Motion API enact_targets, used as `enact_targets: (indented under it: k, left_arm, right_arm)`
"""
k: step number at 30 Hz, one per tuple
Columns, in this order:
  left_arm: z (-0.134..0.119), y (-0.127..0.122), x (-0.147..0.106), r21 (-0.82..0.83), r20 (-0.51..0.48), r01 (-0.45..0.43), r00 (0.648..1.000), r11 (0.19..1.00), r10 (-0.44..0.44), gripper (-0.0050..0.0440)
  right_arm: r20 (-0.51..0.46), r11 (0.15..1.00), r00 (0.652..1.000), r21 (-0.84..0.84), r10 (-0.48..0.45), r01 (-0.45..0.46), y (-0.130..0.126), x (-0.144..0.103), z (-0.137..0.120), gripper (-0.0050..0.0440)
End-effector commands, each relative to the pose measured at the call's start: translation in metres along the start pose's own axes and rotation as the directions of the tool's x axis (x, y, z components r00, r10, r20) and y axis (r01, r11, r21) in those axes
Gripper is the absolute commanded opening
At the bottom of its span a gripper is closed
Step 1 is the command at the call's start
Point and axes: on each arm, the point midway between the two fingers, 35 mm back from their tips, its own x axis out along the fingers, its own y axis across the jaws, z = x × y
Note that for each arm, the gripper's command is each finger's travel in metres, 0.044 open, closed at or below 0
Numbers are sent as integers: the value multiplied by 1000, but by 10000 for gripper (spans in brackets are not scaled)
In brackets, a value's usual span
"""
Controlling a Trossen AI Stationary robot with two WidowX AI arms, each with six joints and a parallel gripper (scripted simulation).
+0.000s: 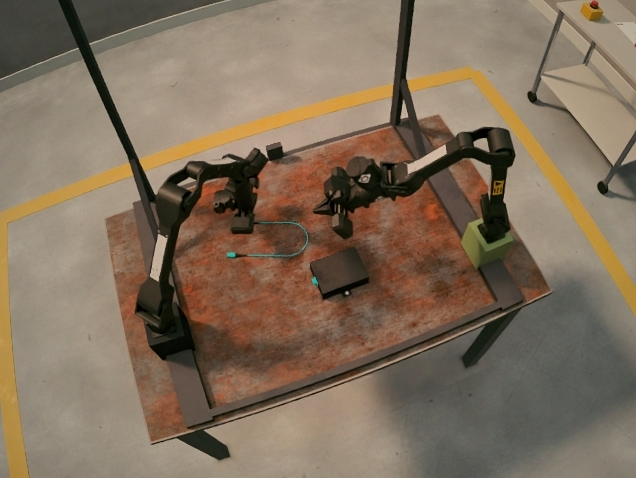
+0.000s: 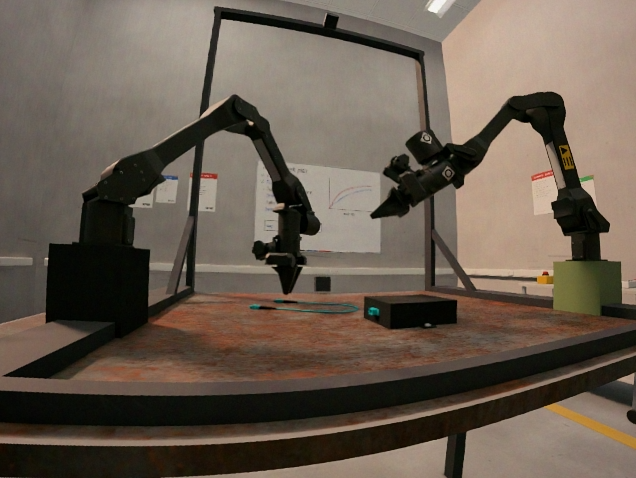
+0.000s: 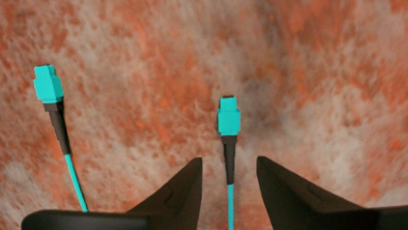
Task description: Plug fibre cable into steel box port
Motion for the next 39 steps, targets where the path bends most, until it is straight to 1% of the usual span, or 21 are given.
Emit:
enact_targets:
  k: [1, 5, 7, 9, 15, 16, 18, 20, 21, 22, 24, 25, 27, 28, 30, 31, 33, 39]
  left_arm:
    - [9, 1, -3, 1, 22, -3, 1000, 1000, 3, -50]
    - [9, 1, -3, 1, 22, -3, 1000, 1000, 3, -50]
    - [9, 1, -3, 1, 22, -3, 1000, 1000, 3, -50]
    - [9, 1, -3, 1, 22, -3, 1000, 1000, 3, -50]
    - [9, 1, -3, 1, 22, -3, 1000, 1000, 3, -50]
    - [9, 1, -3, 1, 22, -3, 1000, 1000, 3, -50]
    - [9, 1, -3, 1, 22, -3, 1000, 1000, 3, -50]
    - [9, 1, -3, 1, 22, -3, 1000, 1000, 3, -50]
    - [9, 1, -3, 1, 22, -3, 1000, 1000, 3, -50]
    - [9, 1, -3, 1, 22, -3, 1000, 1000, 3, -50]
    - [9, 1, -3, 1, 22, -3, 1000, 1000, 3, -50]
    - [9, 1, -3, 1, 22, -3, 1000, 1000, 3, -50]
    - [9, 1, -3, 1, 22, -3, 1000, 1000, 3, -50]
    - [9, 1, -3, 1, 22, -3, 1000, 1000, 3, -50]
    - [9, 1, -3, 1, 22, -3, 1000, 1000, 3, -50]
    - [9, 1, -3, 1, 22, -3, 1000, 1000, 3, -50]
    - [9, 1, -3, 1, 22, -3, 1000, 1000, 3, -50]
    - [9, 1, -3, 1, 22, -3, 1000, 1000, 3, -50]
  right_arm:
    - [-2, 999, 1000, -43, -28, 28, -8, -12, 4, 146]
    - [-6, 999, 1000, -39, -27, 26, -7, -12, 2, 146]
    - [3, 999, 1000, -36, -6, 6, -2, 2, 2, 146]
    - [3, 999, 1000, -35, -6, 6, -2, 8, 2, 146]
    - [4, 999, 1000, -36, -6, 6, -2, 19, 3, 146]
    - [1, 999, 1000, -36, -11, 11, -4, 17, 2, 146]
    - [0, 999, 1000, -36, -13, 13, -4, 17, 2, 106]
    - [0, 999, 1000, -36, -13, 13, -4, 17, 2, 106]
    - [-7, 999, 1000, -35, -28, 28, -8, 10, 1, 106]
    - [-7, 999, 1000, -35, -28, 28, -8, 10, 1, 86]
    - [-7, 999, 1000, -35, -28, 28, -8, 10, 1, 86]
    - [-7, 999, 1000, -35, -28, 28, -8, 10, 1, 66]
    - [-7, 999, 1000, -35, -28, 28, -8, 10, 1, 66]
    - [-7, 999, 1000, -35, -28, 28, -8, 10, 1, 46]
    - [-7, 999, 1000, -35, -28, 28, -8, 10, 1, 46]
    - [-7, 999, 1000, -35, -28, 28, -8, 10, 1, 26]
    - [-7, 999, 1000, -35, -28, 28, -8, 10, 1, 26]
    - [-7, 999, 1000, -35, -28, 28, -8, 10, 1, 0]
